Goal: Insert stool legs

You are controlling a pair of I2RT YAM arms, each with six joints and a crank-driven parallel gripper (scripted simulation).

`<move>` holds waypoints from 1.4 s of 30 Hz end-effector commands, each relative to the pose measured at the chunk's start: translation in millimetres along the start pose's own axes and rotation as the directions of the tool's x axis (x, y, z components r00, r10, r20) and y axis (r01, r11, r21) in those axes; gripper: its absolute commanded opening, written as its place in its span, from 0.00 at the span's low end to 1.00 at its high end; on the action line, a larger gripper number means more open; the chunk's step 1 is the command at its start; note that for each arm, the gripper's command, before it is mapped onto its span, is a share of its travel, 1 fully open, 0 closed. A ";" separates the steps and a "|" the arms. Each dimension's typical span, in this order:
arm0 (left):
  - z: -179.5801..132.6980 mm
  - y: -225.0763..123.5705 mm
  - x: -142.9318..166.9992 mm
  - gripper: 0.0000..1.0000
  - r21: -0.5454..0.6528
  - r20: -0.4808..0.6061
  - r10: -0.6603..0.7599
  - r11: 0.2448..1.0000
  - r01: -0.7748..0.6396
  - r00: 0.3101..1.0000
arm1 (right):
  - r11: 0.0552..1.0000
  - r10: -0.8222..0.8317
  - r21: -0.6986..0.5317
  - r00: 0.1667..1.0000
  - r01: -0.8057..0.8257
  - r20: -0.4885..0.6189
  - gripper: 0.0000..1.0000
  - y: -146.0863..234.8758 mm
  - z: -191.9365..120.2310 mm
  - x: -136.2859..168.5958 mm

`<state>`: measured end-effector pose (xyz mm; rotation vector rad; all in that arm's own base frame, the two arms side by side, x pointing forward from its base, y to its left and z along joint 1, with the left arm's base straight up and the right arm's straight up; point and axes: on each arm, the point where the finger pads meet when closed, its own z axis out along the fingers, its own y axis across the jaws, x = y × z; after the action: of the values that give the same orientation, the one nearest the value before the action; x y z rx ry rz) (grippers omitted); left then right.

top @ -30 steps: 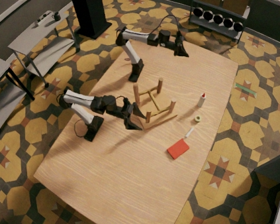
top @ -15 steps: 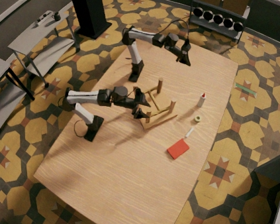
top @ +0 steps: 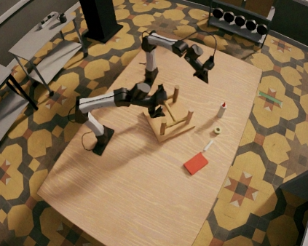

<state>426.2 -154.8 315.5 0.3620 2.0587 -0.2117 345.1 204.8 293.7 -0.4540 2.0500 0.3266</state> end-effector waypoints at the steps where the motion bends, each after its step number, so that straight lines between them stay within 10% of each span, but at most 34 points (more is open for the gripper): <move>1: 3.2 -19.9 5.1 0.00 0.043 -0.087 0.022 0.999 -0.018 0.996 | 1.000 -0.013 -0.024 0.997 0.011 -0.081 0.74 21.1 -0.9 6.9; 22: 21.2 -116.0 47.1 0.00 0.213 -0.366 0.201 0.969 -0.129 0.908 | 0.956 -0.250 -0.238 0.899 0.171 -0.359 0.74 137.9 -29.2 65.2; 42: 16.8 -143.3 40.7 0.00 0.269 -0.348 0.241 0.951 -0.150 0.906 | 0.928 -0.315 -0.306 0.886 0.213 -0.340 0.74 168.9 -43.3 65.8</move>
<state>370.4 -287.0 247.3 0.8297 2.4264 -0.2552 199.9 320.5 247.4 -1.0628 2.3433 0.3322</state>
